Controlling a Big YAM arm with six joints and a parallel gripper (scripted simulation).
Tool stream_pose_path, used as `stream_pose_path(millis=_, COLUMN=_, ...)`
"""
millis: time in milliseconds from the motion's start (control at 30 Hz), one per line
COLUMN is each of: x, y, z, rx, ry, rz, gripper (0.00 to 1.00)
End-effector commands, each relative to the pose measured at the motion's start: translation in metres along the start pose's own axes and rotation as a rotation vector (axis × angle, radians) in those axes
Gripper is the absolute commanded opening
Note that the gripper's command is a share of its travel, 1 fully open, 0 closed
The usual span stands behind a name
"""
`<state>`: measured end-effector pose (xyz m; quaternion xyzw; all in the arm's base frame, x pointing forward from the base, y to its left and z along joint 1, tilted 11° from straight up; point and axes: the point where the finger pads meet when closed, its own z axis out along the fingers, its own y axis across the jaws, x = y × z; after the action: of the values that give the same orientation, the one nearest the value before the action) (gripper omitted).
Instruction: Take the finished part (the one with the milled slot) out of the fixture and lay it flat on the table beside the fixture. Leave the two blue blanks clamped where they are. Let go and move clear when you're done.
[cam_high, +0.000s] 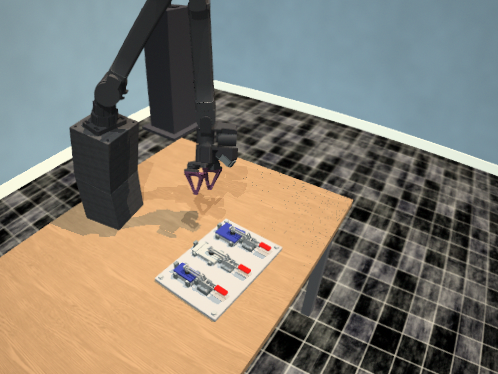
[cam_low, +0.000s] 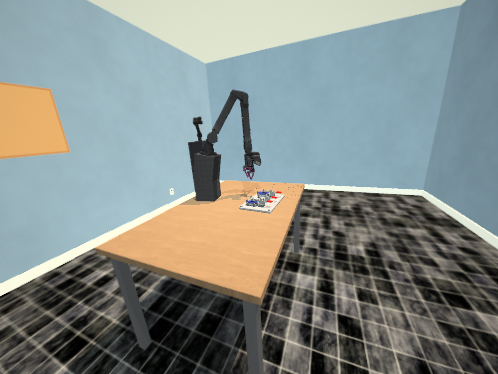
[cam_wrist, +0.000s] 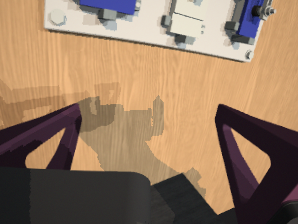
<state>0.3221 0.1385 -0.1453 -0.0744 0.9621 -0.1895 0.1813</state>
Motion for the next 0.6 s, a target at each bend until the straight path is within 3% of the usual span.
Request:
stream_pose_path(millis=0, x=-0.02, y=-0.021, z=0.0, rx=-0.004, ry=-0.061, rz=0.276, gripper=1.0)
stream_pose_path(millis=133, x=-0.034, y=-0.042, z=0.002, rx=-0.008, ry=-0.12, rz=0.497, gripper=1.0)
stream_pose_path(millis=167, x=-0.025, y=-0.041, z=0.009, rx=0.004, ry=-0.107, rz=0.515, gripper=1.0)
stream_pose_path(millis=200, x=-0.04, y=-0.051, z=0.002, rx=-0.011, ry=-0.15, rz=0.609, gripper=1.0)
stream_pose_path(millis=233, x=-0.031, y=-0.051, z=0.009, rx=0.0, ry=-0.135, rz=0.612, gripper=1.0)
stream_pose_path(millis=267, x=-0.044, y=-0.06, z=0.003, rx=-0.014, ry=-0.177, rz=0.709, gripper=1.0)
stream_pose_path(millis=433, x=-0.045, y=-0.074, z=0.007, rx=-0.011, ry=-0.203, rz=0.837, gripper=1.0)
stream_pose_path(millis=567, x=-0.058, y=-0.092, z=0.001, rx=-0.029, ry=-0.26, rz=0.992, gripper=1.0)
